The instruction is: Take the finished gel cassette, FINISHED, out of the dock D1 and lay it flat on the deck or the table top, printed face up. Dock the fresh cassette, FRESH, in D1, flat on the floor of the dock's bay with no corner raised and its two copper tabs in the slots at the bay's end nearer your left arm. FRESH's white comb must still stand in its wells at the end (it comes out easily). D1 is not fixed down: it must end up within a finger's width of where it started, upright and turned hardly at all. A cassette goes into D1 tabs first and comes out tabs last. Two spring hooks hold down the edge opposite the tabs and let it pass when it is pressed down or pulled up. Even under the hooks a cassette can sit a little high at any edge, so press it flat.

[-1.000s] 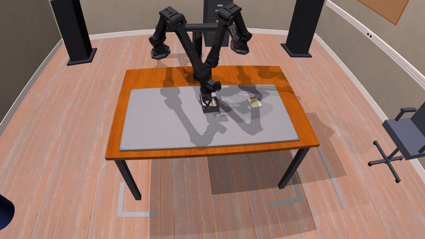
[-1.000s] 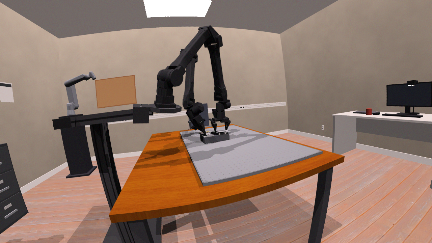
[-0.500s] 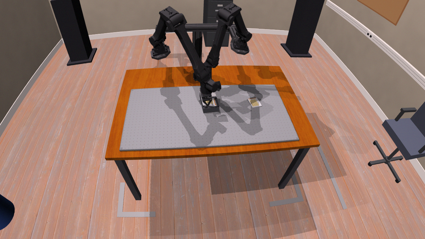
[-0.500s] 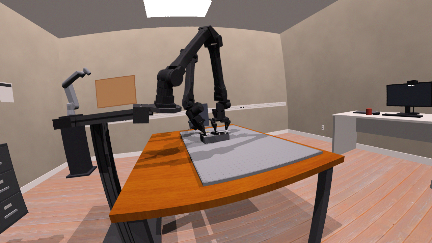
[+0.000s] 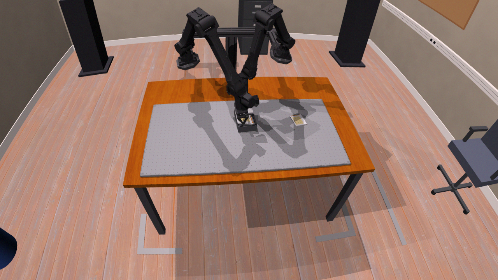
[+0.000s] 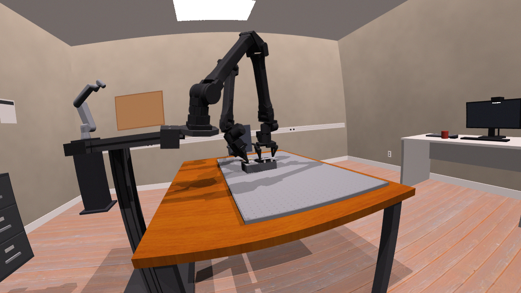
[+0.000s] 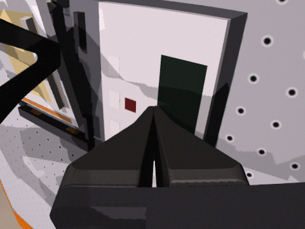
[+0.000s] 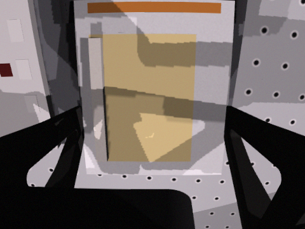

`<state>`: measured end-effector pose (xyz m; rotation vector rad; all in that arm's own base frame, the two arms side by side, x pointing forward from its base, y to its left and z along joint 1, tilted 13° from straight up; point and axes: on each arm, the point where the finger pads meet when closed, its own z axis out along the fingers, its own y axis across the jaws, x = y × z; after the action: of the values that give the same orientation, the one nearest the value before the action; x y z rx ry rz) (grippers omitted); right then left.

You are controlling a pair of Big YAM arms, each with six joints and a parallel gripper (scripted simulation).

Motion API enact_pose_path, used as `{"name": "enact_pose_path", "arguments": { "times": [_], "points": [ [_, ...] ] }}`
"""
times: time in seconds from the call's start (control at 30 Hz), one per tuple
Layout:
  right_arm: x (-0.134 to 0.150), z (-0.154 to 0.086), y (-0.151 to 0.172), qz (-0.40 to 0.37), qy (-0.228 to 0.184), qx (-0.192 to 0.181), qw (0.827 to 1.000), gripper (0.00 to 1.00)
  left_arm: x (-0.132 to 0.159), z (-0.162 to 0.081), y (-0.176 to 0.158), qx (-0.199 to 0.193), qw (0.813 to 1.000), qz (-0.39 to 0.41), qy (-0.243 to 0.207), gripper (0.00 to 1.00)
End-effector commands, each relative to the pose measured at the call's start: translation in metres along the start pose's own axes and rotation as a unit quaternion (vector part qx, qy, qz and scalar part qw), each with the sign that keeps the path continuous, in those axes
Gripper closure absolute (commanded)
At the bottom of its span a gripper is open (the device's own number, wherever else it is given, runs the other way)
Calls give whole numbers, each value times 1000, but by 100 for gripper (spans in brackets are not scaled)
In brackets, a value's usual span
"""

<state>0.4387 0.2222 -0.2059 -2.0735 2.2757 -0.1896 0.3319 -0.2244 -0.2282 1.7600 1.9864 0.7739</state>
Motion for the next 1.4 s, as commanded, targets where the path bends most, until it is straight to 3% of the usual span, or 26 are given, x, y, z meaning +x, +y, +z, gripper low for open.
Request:
{"name": "enact_pose_path", "arguments": {
  "times": [0.0, 1.37],
  "points": [
    [-2, -4, -2, 0, -4, 6, 1000, 100, 29, 18, -43, 41, 999, 22, 26, 100],
    [-2, -4, -2, 0, -4, 6, 1000, 100, 39, 29, -49, 41, 999, 22, 26, 100]
  ]
}}
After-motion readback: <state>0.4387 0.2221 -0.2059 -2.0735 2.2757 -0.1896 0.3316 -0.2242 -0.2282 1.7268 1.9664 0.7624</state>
